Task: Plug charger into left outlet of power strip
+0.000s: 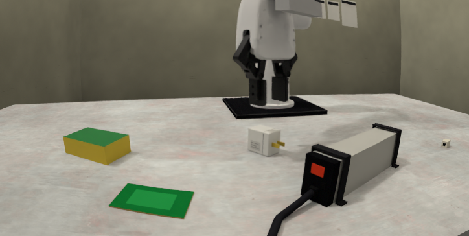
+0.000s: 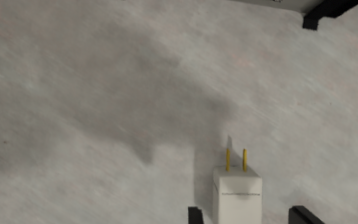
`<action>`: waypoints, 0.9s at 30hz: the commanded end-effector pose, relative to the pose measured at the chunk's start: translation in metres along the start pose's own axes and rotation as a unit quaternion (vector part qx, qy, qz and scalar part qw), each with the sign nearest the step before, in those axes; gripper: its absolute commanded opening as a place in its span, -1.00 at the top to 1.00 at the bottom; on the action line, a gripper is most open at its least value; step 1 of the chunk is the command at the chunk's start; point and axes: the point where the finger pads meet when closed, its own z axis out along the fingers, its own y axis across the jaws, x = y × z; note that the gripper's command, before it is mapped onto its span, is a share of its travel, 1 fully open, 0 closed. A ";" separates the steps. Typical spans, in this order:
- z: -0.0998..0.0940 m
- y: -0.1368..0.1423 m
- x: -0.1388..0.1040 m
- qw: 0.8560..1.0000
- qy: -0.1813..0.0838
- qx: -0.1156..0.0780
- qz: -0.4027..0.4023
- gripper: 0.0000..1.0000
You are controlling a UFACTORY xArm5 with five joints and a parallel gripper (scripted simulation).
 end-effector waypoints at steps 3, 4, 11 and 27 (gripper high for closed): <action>0.000 0.003 -0.004 1.000 0.000 0.000 0.005 -0.06; 0.000 0.004 -0.005 1.000 0.000 0.000 0.005 -0.06; 0.000 0.005 -0.008 1.000 -0.001 0.001 0.009 -0.06; 0.000 0.005 -0.009 1.000 -0.001 0.002 0.009 -0.06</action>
